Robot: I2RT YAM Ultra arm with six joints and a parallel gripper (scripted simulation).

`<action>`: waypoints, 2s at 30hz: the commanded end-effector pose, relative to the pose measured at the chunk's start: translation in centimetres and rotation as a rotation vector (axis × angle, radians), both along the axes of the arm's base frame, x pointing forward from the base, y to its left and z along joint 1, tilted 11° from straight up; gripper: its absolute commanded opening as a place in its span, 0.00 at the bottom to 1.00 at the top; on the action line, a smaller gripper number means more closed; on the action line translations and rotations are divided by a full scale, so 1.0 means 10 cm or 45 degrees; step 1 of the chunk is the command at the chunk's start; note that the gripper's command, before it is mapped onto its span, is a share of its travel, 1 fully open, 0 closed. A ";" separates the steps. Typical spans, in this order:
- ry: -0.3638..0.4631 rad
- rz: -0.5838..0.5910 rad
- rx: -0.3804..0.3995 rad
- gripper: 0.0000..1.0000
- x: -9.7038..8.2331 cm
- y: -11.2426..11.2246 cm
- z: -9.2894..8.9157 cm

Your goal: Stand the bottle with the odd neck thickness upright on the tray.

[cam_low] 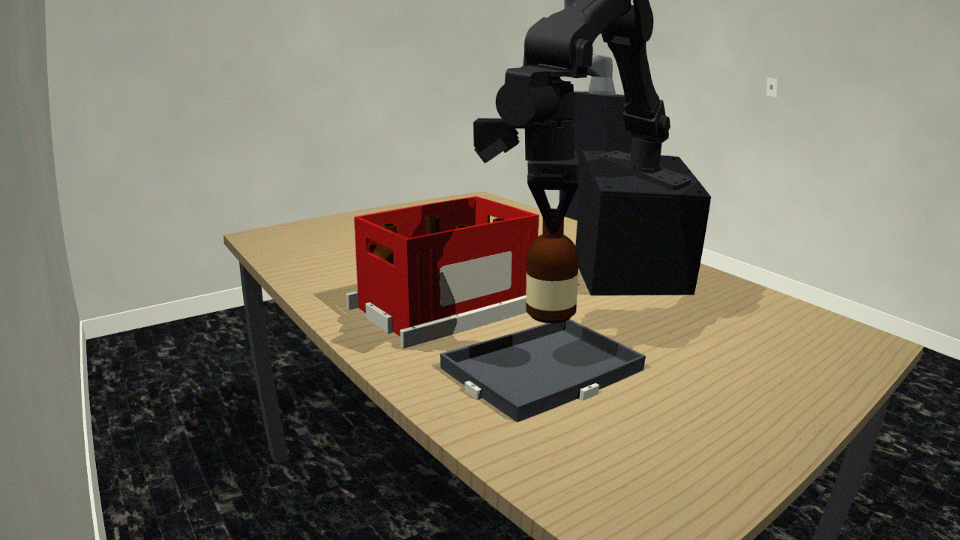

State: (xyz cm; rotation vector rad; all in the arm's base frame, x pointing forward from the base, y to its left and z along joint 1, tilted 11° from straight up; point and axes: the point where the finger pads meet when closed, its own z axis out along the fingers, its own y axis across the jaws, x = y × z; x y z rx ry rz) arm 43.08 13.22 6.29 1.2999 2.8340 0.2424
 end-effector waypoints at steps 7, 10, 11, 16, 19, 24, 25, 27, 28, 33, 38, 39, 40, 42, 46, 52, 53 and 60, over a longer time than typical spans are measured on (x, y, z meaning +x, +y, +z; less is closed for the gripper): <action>-0.063 -0.003 0.001 0.00 0.10 0.06 -0.14; -0.087 -0.012 0.007 0.00 0.13 0.05 -0.14; -0.070 -0.011 0.003 0.00 0.13 0.05 -0.22; -0.100 -0.006 0.011 0.00 0.18 0.10 -0.25; -0.104 -0.012 0.012 0.00 0.20 0.09 -0.29; -0.061 -0.009 0.000 0.00 0.15 0.09 -0.48; -0.116 -0.007 0.015 0.00 0.24 0.11 -0.32; -0.098 -0.005 0.010 0.00 0.20 0.11 -0.38; -0.104 -0.005 0.012 0.00 0.21 0.12 -0.38; -0.074 -0.010 0.003 0.00 0.17 0.09 -0.49; -0.107 -0.009 0.013 0.00 0.23 0.11 -0.38; -0.106 -0.009 0.012 0.00 0.23 0.11 -0.38; -0.106 -0.009 0.012 0.00 0.23 0.11 -0.38; -0.106 -0.009 0.012 0.00 0.23 0.11 -0.38; -0.106 -0.009 0.012 0.00 0.23 0.11 -0.38; -0.100 -0.009 0.010 0.00 0.22 0.11 -0.38; -0.100 -0.009 0.010 0.00 0.22 0.11 -0.38; -0.100 -0.009 0.010 0.00 0.22 0.11 -0.38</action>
